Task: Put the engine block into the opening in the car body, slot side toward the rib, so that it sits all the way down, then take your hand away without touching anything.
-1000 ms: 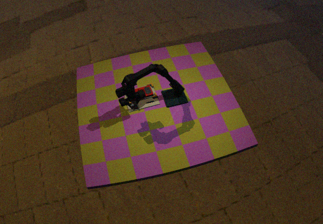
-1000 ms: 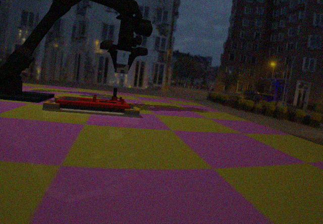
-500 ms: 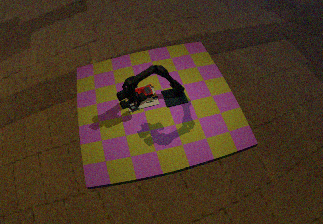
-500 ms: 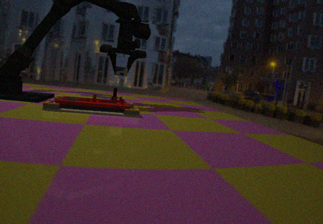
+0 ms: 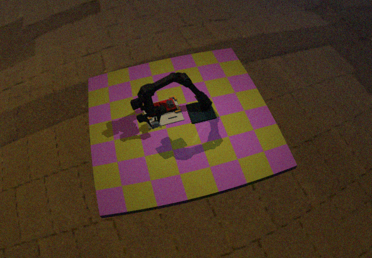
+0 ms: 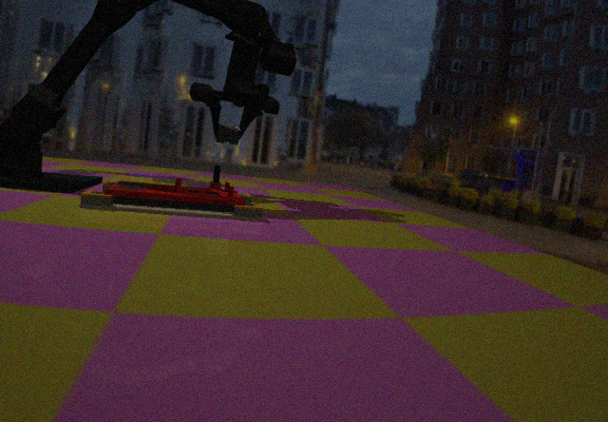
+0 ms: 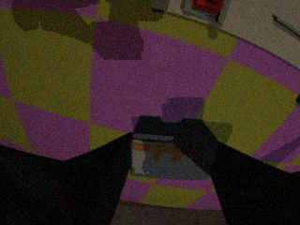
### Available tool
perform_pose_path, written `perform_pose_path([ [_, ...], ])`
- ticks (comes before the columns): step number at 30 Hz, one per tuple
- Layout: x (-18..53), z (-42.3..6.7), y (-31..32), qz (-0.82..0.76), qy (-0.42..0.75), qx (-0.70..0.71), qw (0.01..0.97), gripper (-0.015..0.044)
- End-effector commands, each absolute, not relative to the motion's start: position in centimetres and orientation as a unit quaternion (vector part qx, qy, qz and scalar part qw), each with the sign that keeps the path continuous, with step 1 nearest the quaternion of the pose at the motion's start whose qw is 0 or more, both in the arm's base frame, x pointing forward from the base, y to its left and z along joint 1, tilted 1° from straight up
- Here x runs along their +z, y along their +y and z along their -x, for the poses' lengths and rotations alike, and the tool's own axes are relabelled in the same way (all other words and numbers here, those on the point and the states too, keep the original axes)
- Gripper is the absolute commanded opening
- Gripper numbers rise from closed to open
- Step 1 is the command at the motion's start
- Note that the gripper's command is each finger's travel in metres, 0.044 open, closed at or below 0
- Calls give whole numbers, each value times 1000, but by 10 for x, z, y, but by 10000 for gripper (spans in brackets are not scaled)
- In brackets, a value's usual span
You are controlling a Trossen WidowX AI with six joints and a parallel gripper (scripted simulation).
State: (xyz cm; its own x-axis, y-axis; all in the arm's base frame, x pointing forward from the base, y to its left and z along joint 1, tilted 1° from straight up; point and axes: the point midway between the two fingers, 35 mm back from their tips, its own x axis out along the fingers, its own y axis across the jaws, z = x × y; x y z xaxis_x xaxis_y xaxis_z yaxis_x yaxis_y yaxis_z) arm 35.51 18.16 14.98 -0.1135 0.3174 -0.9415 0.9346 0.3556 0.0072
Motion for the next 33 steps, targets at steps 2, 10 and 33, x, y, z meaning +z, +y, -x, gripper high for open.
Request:
perform_pose_path([
  [2, 145, -356, 177, -487, 711, -285, 419, 0],
  [10, 144, -359, 171, -522, 749, -225, 340, 0],
  [33, 119, -362, 167, -537, 772, -187, 286, 0],
])
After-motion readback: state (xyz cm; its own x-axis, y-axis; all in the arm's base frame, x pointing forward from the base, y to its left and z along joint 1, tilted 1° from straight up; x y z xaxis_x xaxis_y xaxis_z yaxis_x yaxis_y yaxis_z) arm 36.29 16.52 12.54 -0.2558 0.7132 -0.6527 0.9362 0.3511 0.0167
